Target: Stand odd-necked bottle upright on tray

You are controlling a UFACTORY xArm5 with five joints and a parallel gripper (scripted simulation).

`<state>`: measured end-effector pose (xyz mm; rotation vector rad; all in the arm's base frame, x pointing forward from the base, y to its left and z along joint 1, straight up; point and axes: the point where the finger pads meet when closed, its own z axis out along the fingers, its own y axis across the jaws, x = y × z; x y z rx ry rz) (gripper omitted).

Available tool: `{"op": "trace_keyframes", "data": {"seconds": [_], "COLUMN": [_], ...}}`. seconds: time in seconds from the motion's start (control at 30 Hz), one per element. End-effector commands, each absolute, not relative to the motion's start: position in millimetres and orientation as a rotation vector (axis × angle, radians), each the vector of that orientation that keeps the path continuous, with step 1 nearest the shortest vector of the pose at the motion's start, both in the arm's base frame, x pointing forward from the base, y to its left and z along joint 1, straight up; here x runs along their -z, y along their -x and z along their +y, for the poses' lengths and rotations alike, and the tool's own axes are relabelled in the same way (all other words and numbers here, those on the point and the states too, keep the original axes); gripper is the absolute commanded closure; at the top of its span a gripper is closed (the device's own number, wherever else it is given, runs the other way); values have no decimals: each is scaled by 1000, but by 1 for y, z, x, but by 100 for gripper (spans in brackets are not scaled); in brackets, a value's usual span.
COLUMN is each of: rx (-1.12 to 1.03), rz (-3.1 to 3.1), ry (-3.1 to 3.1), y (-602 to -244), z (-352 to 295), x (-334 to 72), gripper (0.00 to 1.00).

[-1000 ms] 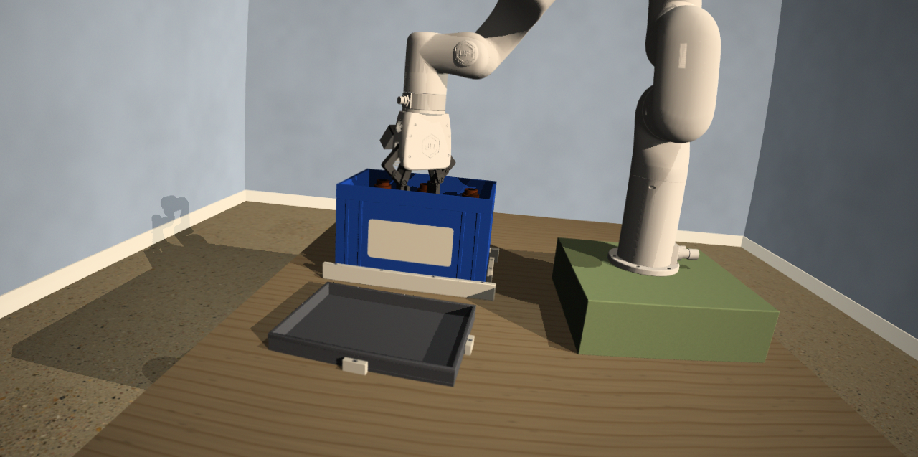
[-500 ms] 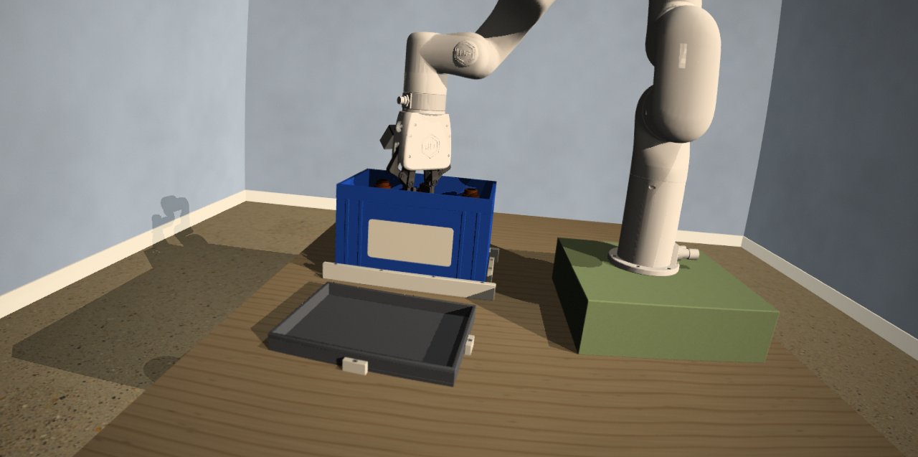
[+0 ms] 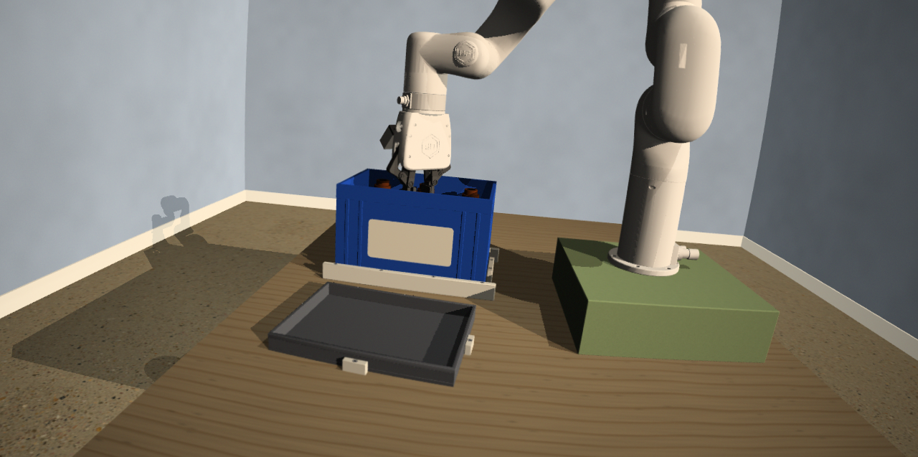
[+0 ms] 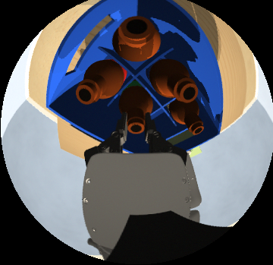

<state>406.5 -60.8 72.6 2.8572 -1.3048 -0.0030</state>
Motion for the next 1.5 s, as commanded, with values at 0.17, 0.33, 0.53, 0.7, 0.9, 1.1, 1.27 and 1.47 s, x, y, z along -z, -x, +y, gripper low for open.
{"op": "trace_keyframes", "data": {"seconds": [0.17,0.33,0.53,0.7,0.9,1.1,1.27,1.47], "rx": [-2,-2,-2,-2,-2,-3,-3,-3], "rz": [-1305,-1305,-1305,-1305,-1305,-1305,-1305,-1305], "ry": [-2858,-2858,-2858,-2858,-2858,-2858,-2858,-2858], "y": [-408,-408,-408,-408,-408,-408,-408,-408], "z": [-61,-61,-61,-61,-61,-61,-60,-60], "x": [-74,-74,-74,-74,-74,-76,-79,-83], "gripper": [100,100,100,100,100,100,100,100]}}
